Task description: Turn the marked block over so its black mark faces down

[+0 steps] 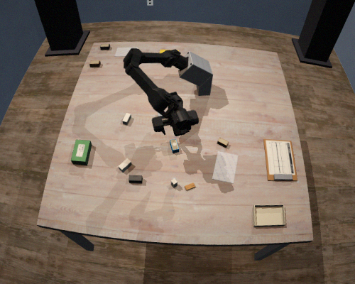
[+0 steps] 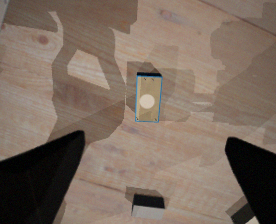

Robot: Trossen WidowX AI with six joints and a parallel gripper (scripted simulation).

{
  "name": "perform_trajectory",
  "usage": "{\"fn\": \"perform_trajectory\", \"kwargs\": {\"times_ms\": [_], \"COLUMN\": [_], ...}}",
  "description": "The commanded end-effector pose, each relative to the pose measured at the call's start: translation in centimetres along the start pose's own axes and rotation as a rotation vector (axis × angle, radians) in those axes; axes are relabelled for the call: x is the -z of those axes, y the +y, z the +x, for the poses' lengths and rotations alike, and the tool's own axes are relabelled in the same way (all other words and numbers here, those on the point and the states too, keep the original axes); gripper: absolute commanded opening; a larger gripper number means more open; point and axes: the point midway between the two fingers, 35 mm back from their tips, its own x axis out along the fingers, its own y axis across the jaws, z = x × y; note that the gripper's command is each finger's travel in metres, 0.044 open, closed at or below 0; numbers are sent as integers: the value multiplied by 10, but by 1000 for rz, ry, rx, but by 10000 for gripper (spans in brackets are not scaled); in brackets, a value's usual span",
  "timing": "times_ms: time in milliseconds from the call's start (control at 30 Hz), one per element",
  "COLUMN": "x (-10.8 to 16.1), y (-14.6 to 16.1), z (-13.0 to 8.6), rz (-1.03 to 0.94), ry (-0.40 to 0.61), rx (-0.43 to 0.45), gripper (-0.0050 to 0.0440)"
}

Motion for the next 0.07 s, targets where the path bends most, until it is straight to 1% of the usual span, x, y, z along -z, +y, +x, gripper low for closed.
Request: {"fn": "perform_trajectory", "kwargs": {"times_ms": [0,33], "x": [-3,-3], "y": [-2,-2], "z": [-4,-4], "rz": [8,8], "ry": [-12,-12], "rx": [0,0], "gripper": [440,440]}}
